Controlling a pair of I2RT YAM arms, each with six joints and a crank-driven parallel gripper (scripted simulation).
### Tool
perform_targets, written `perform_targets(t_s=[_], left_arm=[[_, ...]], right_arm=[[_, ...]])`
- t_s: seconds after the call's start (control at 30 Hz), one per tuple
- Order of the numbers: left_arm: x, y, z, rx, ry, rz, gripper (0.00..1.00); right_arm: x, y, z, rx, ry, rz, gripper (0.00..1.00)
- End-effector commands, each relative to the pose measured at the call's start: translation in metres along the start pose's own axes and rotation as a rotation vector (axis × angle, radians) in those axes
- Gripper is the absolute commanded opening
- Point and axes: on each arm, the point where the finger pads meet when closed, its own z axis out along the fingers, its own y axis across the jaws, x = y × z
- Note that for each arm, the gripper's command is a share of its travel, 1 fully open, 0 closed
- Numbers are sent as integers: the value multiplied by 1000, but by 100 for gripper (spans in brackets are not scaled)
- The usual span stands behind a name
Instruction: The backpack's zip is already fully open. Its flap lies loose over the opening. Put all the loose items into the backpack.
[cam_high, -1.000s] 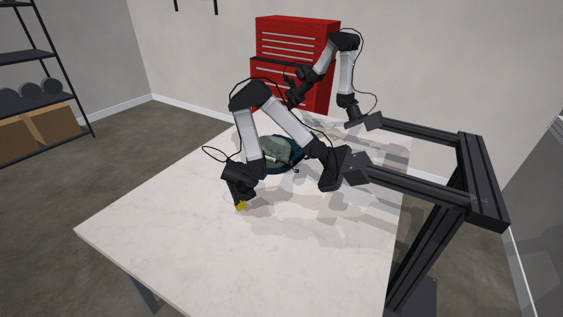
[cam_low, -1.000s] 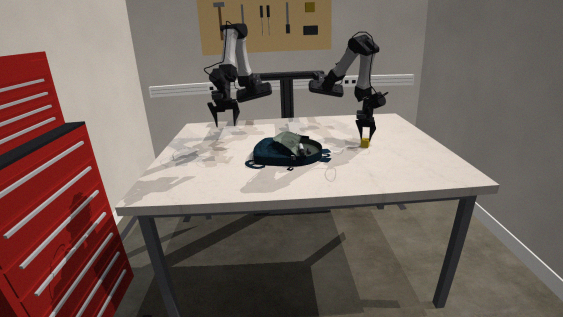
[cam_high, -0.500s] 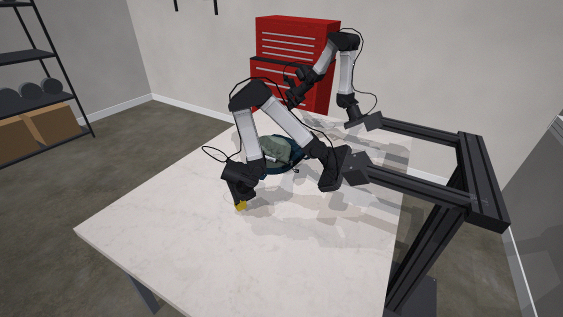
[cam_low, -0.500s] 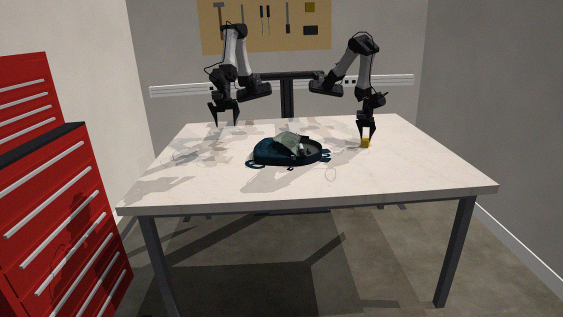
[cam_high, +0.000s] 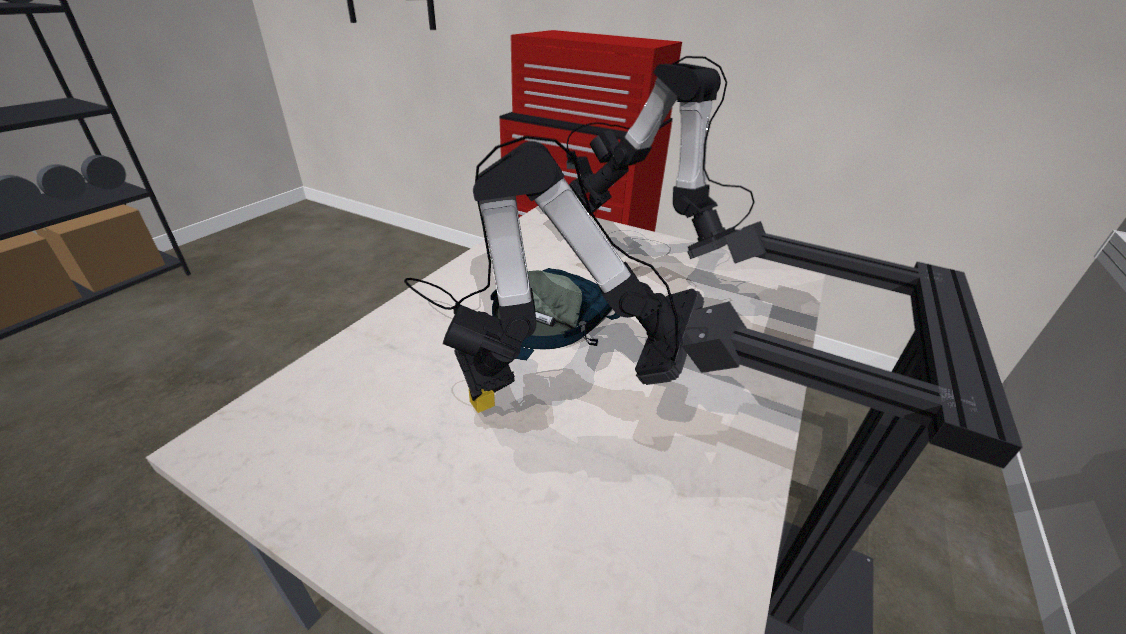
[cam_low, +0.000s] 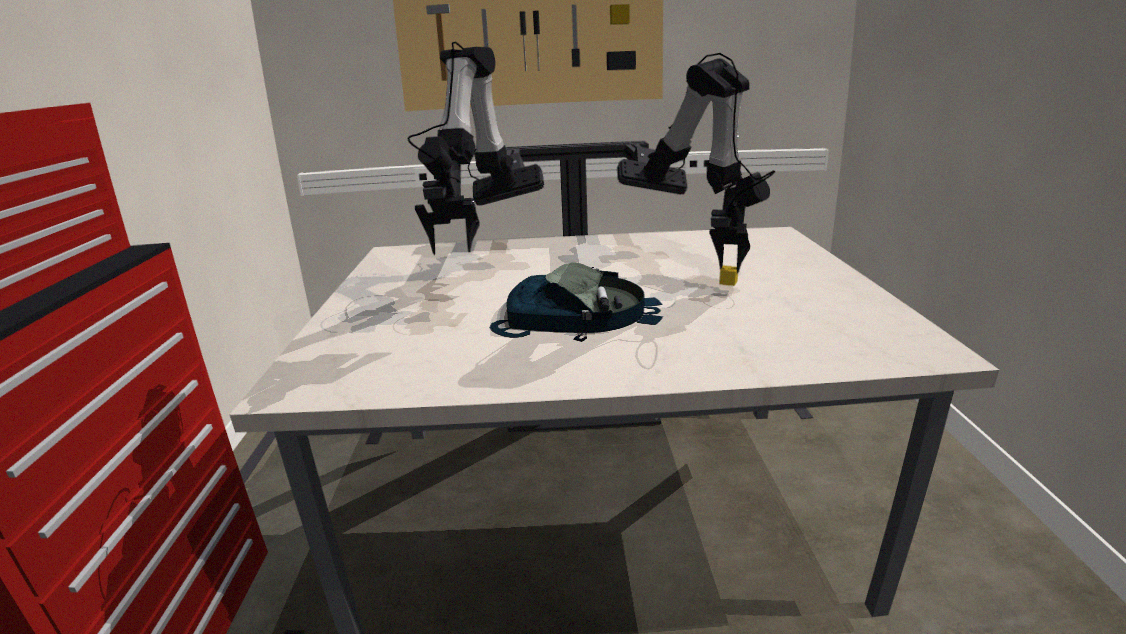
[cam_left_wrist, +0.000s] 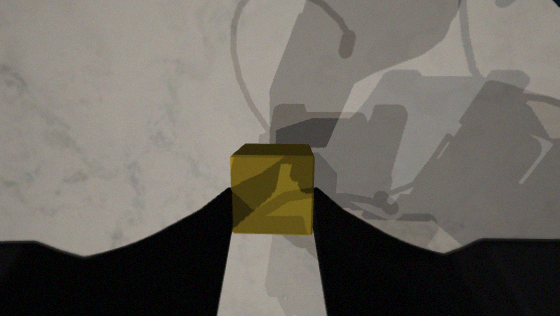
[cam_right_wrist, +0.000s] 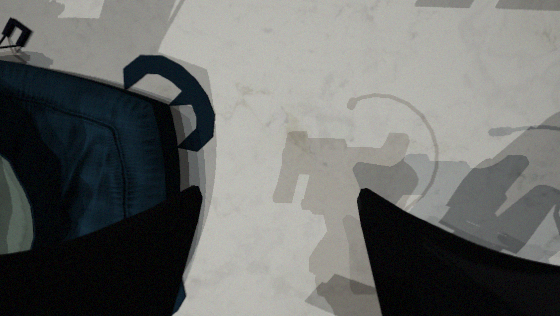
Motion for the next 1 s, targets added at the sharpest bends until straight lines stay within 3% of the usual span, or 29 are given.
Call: perform_targets(t_s=[0.0,0.5,0.67,0.73,0.97], left_arm=[[-15,8,-16,-12,-10,16,37],[-67,14,-70,-26,-25,38,37],[-66,11,-71,-26,-29,38,37],[-65,-8,-64,-21,-13,-5,37],[-107,-55,-32,-111,-39,-93,37]], right_arm=[[-7,0,-1,0,-19,-5,90],[-7,0,-1,0,-19,-5,90],[-7,0,-1,0,-19,-5,90],[-7,0,-1,0,-19,-5,90],[-7,0,-1,0,-19,-5,90]])
